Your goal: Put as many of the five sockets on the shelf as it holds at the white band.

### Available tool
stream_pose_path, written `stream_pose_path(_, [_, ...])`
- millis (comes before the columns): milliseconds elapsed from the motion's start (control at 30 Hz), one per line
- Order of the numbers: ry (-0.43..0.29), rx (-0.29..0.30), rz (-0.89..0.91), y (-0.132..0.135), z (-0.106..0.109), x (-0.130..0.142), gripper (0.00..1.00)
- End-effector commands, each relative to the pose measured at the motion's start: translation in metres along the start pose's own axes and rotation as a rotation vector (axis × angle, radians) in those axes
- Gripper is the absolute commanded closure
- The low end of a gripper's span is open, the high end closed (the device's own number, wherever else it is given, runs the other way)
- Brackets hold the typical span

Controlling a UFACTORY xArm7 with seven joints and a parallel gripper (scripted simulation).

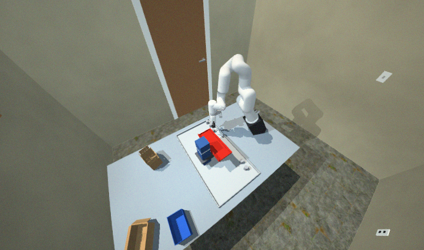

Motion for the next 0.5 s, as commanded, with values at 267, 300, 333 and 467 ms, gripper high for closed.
stream_pose_path(267, [-0.005, 0.004, -0.001, 0.000, -0.003, 0.003, 0.39])
stream_pose_path(300, [-0.005, 0.004, -0.001, 0.000, -0.003, 0.003, 0.39])
stream_pose_path(333, [-0.005, 0.004, -0.001, 0.000, -0.004, 0.003, 0.39])
stream_pose_path(467, [-0.005, 0.004, -0.001, 0.000, -0.014, 0.003, 0.39])
Point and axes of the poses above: the point where the finger pads meet when closed, its own z axis back along the fingers, its own y axis across the jaws, x = y × z, the point moved 7 cm from there along z, back along the fingers, and after that the axes turned 3 degrees about -z, right-handed, at the moved point
